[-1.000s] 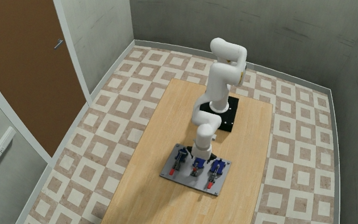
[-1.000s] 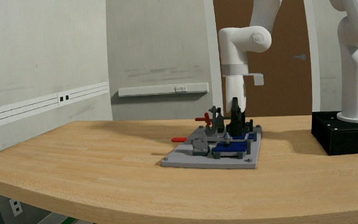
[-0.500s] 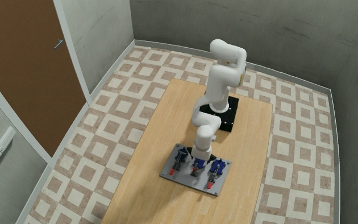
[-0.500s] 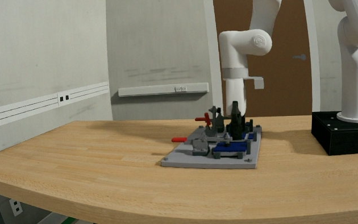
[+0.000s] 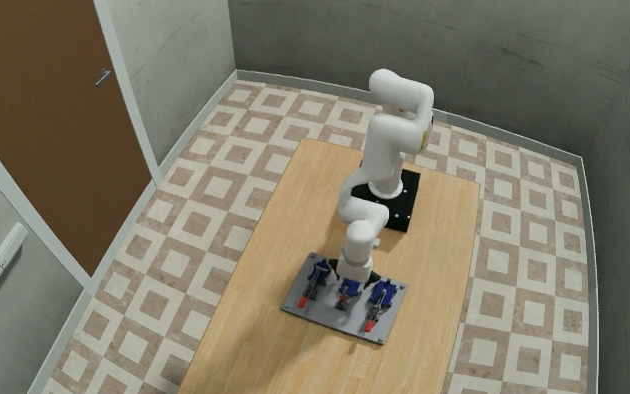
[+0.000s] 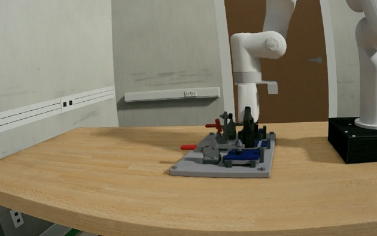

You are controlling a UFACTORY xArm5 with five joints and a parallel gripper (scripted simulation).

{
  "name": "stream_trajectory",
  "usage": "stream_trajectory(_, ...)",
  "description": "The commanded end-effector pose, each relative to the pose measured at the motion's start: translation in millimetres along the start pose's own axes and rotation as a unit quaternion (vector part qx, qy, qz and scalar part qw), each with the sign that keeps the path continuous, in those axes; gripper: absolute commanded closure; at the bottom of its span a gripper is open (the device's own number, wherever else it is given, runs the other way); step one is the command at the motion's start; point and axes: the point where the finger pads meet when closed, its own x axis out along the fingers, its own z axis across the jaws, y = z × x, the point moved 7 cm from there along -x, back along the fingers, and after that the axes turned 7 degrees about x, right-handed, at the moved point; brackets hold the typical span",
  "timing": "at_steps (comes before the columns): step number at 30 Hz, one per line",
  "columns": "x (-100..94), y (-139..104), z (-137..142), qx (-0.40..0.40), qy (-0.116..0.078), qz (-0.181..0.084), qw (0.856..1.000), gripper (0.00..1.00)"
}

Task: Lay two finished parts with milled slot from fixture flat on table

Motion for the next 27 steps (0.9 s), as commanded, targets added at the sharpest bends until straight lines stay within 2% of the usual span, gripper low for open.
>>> stream_trajectory(1, -1.1, -1.3, 0.2, 0.000, 0.000, -0.002, 1.000, 0.00)
stream_trajectory(2, -1.1, -1.3, 0.2, 0.000, 0.000, -0.002, 1.000, 1.00)
stream_trajectory(27, -1.1, -1.2, 0.2, 0.000, 0.000, -0.002, 1.000, 1.00)
